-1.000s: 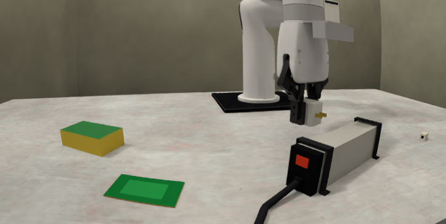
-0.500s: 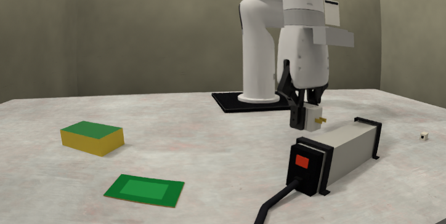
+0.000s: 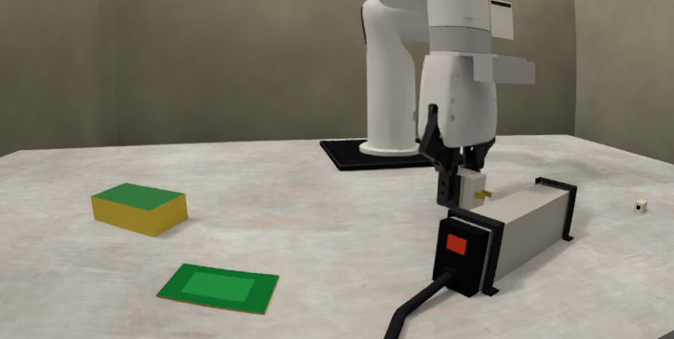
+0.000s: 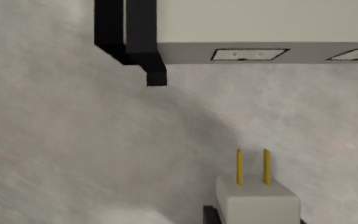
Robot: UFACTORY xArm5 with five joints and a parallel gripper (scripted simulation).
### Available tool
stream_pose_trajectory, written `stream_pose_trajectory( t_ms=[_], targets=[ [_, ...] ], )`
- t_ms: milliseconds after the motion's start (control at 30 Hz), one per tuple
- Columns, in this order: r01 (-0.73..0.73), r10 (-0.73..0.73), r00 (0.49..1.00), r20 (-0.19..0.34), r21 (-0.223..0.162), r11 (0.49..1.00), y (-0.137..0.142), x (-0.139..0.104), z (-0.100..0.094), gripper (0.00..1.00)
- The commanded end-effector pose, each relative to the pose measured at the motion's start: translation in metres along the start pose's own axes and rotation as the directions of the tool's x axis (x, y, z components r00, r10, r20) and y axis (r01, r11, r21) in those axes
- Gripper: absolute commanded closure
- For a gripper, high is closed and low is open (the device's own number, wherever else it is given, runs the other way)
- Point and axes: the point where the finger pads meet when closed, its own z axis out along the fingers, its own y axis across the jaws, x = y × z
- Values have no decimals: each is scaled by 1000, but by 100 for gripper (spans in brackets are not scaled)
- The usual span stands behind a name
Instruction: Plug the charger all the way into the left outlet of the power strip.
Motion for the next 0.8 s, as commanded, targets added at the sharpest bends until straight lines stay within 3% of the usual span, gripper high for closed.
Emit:
stream_pose_trajectory(
  t_ms=[0, 767],
  targets=[
    [0, 0, 1000, -4, -2, 1000, 1, 1, 2, 100],
    [0, 0, 1000, -4, -2, 1000, 1, 1, 9, 100]
  ],
)
